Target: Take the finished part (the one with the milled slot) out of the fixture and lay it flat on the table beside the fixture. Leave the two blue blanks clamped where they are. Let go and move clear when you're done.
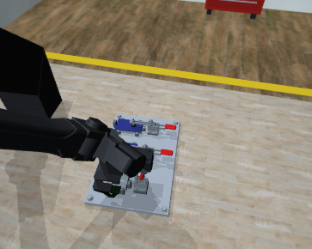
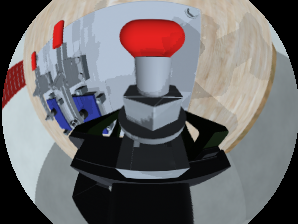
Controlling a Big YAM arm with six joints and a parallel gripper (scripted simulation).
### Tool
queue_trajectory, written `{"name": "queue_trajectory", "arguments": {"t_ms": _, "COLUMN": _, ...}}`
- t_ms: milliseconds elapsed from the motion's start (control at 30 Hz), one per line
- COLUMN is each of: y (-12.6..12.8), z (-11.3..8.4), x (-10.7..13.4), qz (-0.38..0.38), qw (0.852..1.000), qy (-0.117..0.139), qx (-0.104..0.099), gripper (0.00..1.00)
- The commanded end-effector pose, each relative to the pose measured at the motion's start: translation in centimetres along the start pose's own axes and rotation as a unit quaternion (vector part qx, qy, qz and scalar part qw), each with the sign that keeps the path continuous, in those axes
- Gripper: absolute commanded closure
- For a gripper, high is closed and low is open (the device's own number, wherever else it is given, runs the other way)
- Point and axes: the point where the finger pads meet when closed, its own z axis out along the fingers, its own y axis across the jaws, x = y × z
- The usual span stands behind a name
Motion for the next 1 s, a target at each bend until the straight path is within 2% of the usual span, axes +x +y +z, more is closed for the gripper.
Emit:
{"name": "queue_trajectory", "arguments": {"t_ms": 0, "y": -0.18, "z": 0.83, "x": 0.0, "qz": 0.002, "qw": 1.0, "qy": 0.003, "qx": -0.001, "gripper": 0.08}}
{"name": "queue_trajectory", "arguments": {"t_ms": 967, "y": -0.08, "z": 0.86, "x": 0.15, "qz": 0.001, "qw": 1.0, "qy": 0.004, "qx": -0.002, "gripper": 0.08}}
